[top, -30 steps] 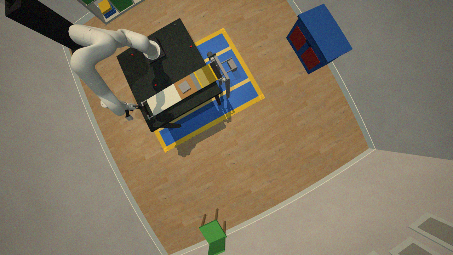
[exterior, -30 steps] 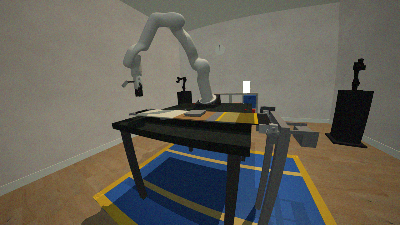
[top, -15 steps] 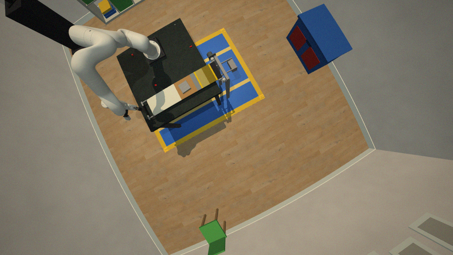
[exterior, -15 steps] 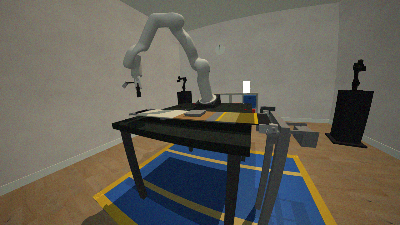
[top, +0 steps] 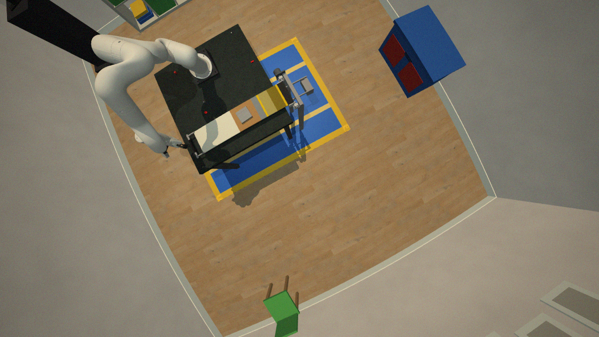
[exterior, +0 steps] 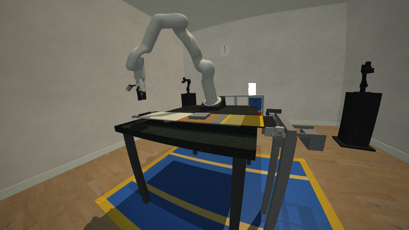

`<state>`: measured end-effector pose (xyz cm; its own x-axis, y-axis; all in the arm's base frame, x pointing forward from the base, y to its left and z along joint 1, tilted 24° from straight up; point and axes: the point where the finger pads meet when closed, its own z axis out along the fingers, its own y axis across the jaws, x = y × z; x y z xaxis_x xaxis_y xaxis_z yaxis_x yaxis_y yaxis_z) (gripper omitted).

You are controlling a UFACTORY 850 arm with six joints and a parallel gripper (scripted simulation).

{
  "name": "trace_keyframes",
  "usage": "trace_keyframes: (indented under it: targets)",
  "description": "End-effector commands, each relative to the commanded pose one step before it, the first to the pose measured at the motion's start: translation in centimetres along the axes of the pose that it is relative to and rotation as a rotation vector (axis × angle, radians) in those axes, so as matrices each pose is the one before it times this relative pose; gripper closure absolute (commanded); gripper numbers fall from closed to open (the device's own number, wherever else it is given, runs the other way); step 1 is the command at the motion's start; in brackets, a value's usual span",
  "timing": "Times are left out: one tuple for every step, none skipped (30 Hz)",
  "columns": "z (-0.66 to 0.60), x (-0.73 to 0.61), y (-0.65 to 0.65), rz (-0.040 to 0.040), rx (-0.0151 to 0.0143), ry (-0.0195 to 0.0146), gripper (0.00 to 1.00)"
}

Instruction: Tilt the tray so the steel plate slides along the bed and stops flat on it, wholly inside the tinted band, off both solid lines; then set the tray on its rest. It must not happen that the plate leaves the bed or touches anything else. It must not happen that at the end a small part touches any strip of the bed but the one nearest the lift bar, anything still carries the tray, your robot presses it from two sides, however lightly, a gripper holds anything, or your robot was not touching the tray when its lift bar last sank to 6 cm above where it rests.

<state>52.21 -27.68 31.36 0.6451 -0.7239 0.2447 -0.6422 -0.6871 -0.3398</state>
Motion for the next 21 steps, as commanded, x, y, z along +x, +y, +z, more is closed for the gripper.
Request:
trace_keyframes:
  targets:
    - [0.132, 0.075, -0.03, 0.12828, -0.00857, -0.0008, 0.0]
    - [0.046, 0.0, 0.0, 0.02745, 0.00004, -0.00001, 0.0]
    - [0.045, 0.0, 0.0, 0.0272, 0.00003, -0.00001, 0.0]
    - [0.047, 0.0, 0.001, 0.02834, 0.00003, -0.00001, 0.0]
    - [0.046, 0.0, 0.0, 0.02733, 0.00003, -0.00001, 0.0]
    - [0.045, 0.0, 0.001, 0.02684, 0.00003, -0.00001, 0.0]
    - [0.047, 0.0, 0.001, 0.02828, 0.00003, -0.00001, 0.0]
    - [0.045, 0.0, 0.001, 0.02725, 0.00003, -0.00001, 0.0]
    - [0.046, 0.0, 0.001, 0.02773, 0.00002, -0.00001, 0.0]
    - [0.045, 0.0, 0.001, 0.02712, 0.00002, -0.00001, 0.0]
    - [0.046, 0.0, 0.001, 0.02777, 0.00002, -0.00001, 0.0]
    - [0.0, 0.0, 0.0, 0.0, 0.0, 0.0, 0.0]
    - [0.0, 0.0, 0.0, 0.0, 0.0, 0.0, 0.0]
    - [0.073, 0.0, 0.001, 0.04368, 0.00003, -0.00002, 0.0]
    - [0.048, 0.0, 0.001, 0.02856, 0.00002, -0.00002, 0.0]
    - [0.047, 0.0, 0.001, 0.02812, 0.00002, -0.00001, 0.0]
    - [0.046, 0.0, 0.001, 0.02736, 0.00001, -0.00001, 0.0]
    - [0.048, 0.0, 0.001, 0.02889, 0.00001, -0.00001, 0.0]
    - [0.046, 0.0, 0.001, 0.02787, 0.00001, -0.00001, 0.0]
    - [0.046, 0.0, 0.001, 0.02773, 0.00001, -0.00001, 0.0]
    - [0.047, 0.0, 0.001, 0.02797, 0.00001, -0.00001, 0.0]
